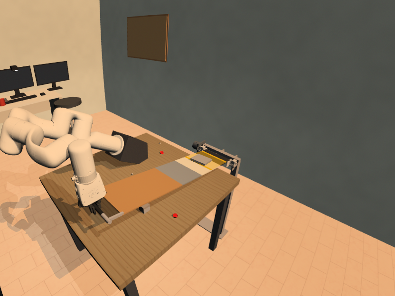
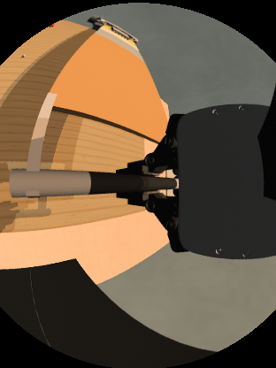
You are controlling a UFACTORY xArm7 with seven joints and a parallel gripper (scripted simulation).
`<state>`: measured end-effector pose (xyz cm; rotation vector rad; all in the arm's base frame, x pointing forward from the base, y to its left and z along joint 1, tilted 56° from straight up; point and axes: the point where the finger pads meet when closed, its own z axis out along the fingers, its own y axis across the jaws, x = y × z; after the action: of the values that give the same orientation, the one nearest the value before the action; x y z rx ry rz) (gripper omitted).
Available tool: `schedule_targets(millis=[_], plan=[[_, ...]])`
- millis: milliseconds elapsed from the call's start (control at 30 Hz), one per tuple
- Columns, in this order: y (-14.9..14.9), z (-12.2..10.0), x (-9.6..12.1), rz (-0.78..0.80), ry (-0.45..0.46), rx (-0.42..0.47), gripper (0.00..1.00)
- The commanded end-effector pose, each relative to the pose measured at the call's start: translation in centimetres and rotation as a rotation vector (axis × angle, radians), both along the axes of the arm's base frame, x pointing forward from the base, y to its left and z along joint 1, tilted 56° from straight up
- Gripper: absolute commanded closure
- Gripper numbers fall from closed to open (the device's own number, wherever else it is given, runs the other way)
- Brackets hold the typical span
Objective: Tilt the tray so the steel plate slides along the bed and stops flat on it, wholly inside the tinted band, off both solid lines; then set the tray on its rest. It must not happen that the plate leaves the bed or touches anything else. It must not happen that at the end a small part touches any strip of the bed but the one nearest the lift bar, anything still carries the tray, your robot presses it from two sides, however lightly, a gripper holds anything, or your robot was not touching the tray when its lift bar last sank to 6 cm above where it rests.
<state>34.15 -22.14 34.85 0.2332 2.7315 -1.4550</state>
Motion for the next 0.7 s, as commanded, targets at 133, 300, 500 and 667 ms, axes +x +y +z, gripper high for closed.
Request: schedule_targets(millis=[133, 300, 500, 667], plan=[[-2.69, -1.23, 0.07, 0.002, -0.001, -0.001, 1.00], [-2.71, -1.24, 0.07, 0.002, -0.001, -0.001, 1.00], [-2.75, -1.26, 0.07, 0.002, -0.001, -0.001, 1.00], [-1.77, -0.78, 0.13, 0.002, -0.001, -0.001, 1.00]])
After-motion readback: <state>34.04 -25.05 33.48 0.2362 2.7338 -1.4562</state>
